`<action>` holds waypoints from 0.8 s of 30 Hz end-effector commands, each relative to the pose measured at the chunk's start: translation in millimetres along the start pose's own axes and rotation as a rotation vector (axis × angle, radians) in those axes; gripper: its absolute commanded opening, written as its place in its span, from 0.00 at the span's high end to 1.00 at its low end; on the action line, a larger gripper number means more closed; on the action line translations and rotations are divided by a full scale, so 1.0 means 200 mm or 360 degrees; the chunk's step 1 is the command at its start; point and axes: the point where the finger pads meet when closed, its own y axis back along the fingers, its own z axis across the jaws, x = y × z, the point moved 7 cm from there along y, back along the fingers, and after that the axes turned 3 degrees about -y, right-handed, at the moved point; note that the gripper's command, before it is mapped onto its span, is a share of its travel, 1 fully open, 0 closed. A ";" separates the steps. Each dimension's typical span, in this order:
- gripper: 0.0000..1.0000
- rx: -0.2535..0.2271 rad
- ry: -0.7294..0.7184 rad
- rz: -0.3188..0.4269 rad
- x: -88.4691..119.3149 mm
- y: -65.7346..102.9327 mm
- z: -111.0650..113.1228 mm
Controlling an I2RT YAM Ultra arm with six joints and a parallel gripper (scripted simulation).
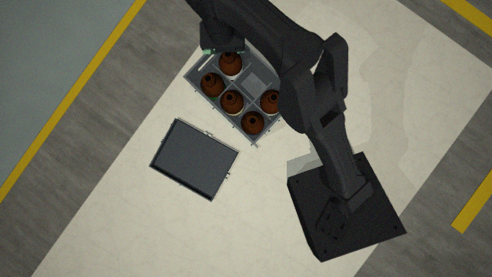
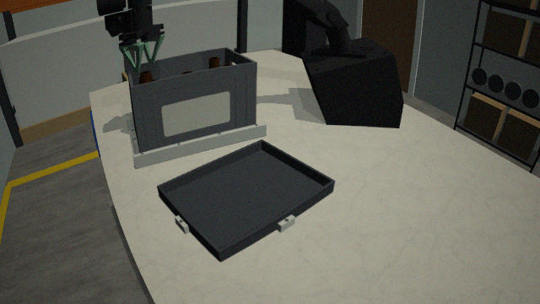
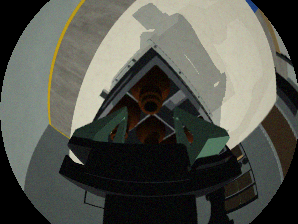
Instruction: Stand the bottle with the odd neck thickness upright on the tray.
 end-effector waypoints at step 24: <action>0.39 -0.0094 -0.0008 -0.0110 -0.03 0.12 0.03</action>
